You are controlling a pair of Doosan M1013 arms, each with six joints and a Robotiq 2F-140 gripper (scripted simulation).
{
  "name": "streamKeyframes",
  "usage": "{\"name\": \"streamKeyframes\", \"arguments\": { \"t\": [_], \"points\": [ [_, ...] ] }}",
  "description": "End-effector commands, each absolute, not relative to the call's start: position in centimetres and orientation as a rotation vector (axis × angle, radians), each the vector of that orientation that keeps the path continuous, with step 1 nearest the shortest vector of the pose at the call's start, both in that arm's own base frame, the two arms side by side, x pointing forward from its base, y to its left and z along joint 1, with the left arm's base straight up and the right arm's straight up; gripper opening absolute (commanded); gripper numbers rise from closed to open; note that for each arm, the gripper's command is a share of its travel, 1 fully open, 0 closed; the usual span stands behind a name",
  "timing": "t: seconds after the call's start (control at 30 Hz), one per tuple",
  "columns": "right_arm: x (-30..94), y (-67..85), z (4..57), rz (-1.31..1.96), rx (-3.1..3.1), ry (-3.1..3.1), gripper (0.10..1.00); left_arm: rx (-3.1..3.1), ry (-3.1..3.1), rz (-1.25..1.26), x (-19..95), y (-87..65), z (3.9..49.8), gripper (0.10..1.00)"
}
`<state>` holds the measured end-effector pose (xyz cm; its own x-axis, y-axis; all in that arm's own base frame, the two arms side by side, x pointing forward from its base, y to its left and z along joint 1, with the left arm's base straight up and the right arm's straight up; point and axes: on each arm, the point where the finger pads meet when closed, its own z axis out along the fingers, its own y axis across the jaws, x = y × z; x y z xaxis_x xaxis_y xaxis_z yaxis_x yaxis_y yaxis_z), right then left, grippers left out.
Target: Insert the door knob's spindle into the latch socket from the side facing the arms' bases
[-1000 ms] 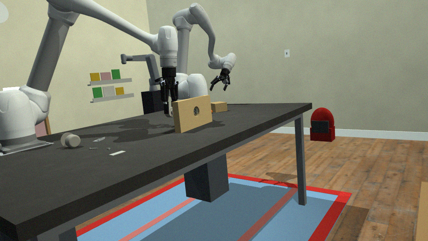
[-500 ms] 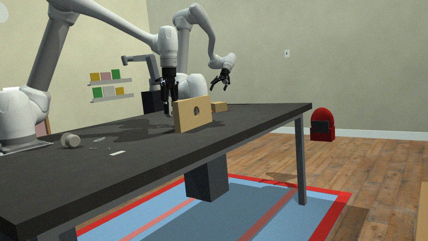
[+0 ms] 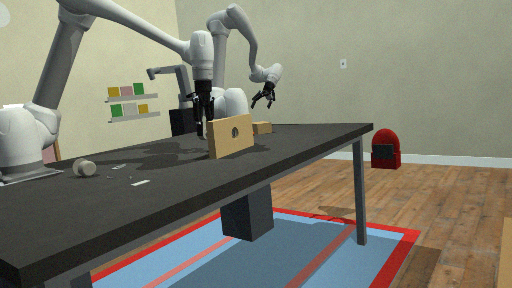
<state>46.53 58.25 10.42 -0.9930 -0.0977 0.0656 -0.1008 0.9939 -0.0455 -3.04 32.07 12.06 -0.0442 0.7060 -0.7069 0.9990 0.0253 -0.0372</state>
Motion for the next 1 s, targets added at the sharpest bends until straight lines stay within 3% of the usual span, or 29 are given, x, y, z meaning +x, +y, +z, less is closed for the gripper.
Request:
{"name": "streamKeyframes", "arguments": {
  "t": [0.0, 0.97],
  "points": [
    [46.55, 58.28, 10.51, 0.073, 0.153, -3.074, 0.418, 1.732, 1.804, -0.756, -3.05, 32.10, 12.10, 1.000],
    [47.05, 58.34, 10.51, 0.073, 0.153, -3.074, 0.418, 1.732, 1.804, -0.756, -3.05, 32.10, 12.10, 1.000]
  ]
}}
